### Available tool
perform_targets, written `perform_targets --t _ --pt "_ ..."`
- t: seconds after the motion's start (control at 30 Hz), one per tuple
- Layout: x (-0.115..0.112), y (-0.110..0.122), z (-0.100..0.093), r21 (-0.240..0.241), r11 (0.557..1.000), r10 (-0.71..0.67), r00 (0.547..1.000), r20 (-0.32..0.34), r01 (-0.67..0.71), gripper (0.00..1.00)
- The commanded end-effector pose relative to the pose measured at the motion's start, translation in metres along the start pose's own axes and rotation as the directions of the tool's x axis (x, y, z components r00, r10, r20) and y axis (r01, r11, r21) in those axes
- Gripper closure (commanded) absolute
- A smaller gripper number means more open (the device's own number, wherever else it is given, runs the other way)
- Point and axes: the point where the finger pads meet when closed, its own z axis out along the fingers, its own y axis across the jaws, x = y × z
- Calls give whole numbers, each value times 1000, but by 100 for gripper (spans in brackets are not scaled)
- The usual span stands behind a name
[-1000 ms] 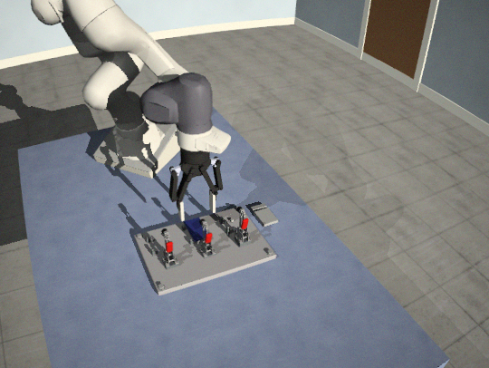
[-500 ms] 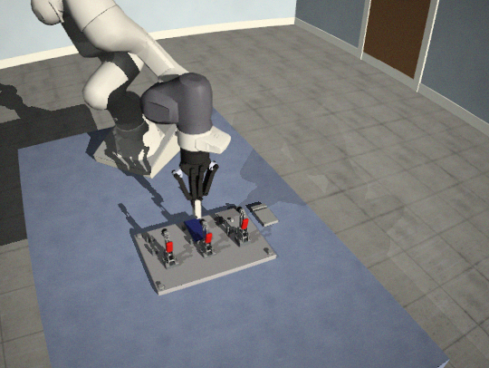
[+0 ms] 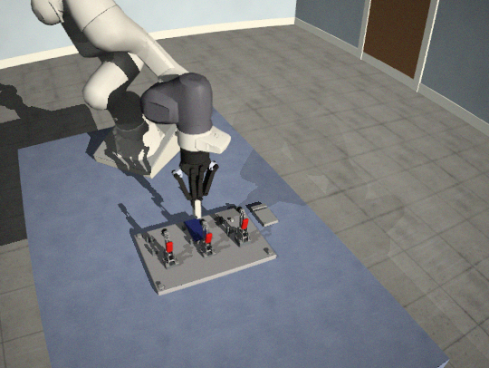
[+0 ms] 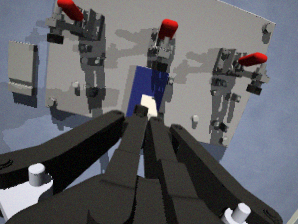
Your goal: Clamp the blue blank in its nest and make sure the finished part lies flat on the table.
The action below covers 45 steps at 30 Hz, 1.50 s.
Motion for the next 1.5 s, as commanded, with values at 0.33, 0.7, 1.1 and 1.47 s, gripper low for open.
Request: perform_targets --t 0.33,0.7,1.1,1.47 --pt "0 0 -1 0 1000 -6 1000 2 6 100" --pt "0 0 4 0 1000 -6 1000 2 6 100" --pt "0 0 21 0 1000 -6 1000 2 6 100" --pt "-17 0 21 0 1000 -6 1000 2 6 100"
